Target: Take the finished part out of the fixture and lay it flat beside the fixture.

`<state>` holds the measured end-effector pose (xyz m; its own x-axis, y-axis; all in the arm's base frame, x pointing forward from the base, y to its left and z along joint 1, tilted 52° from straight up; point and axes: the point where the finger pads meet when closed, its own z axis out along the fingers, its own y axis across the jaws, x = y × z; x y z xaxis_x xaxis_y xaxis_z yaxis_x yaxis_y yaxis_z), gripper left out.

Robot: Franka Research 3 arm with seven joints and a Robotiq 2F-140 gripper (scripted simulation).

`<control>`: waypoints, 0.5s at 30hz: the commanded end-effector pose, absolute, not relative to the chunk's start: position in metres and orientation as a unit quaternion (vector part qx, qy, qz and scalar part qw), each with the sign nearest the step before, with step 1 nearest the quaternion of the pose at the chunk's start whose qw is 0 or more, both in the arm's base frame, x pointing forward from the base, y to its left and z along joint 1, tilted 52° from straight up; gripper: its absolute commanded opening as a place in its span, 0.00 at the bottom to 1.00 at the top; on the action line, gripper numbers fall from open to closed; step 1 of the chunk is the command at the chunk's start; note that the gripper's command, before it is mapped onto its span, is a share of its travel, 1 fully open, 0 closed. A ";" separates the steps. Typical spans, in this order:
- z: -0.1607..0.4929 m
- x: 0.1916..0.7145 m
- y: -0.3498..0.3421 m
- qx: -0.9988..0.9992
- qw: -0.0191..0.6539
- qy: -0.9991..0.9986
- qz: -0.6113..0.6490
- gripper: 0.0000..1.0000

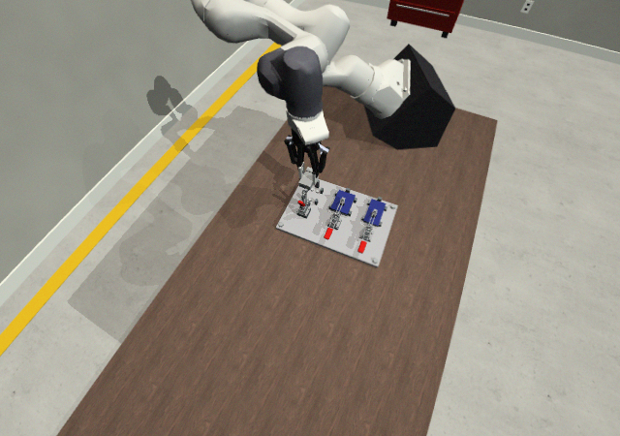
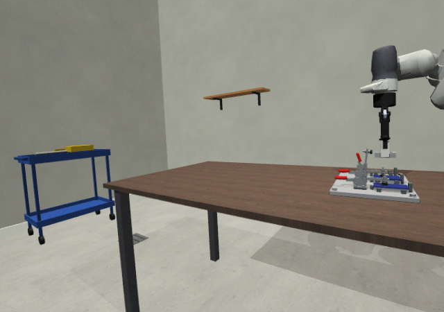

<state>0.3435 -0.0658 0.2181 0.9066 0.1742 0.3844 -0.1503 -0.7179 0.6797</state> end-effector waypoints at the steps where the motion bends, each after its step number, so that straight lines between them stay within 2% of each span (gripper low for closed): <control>1: 0.222 0.342 -0.071 0.900 0.381 0.016 0.211 0.00; 15: 0.240 0.338 -0.090 0.900 0.381 0.016 0.211 0.00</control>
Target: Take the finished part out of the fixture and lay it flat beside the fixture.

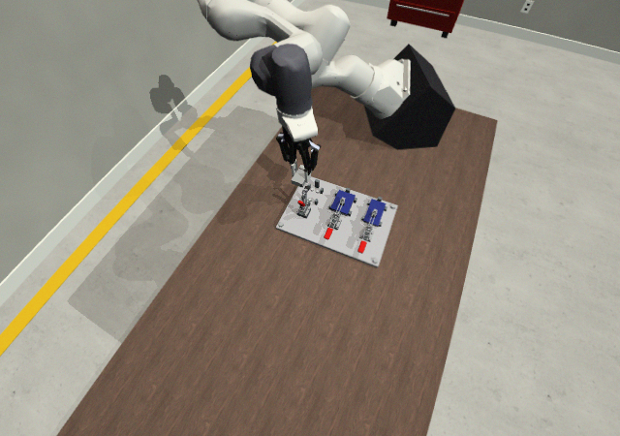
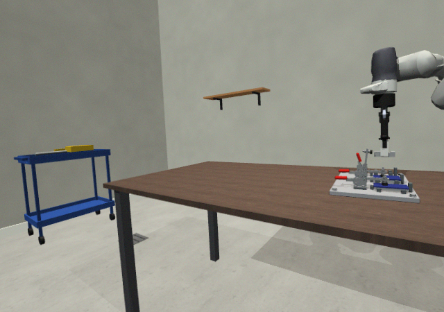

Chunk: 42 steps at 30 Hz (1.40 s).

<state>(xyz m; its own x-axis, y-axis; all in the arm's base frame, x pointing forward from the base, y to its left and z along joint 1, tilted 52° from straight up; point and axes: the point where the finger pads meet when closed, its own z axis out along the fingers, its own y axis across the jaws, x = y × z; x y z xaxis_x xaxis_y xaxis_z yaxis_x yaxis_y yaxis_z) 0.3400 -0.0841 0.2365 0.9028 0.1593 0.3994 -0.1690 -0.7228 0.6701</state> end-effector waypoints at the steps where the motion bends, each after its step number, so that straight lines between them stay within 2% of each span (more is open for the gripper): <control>1: 0.240 0.338 -0.090 0.900 0.381 0.016 0.211 0.00; 42: 0.285 0.328 -0.137 0.900 0.381 0.016 0.211 0.00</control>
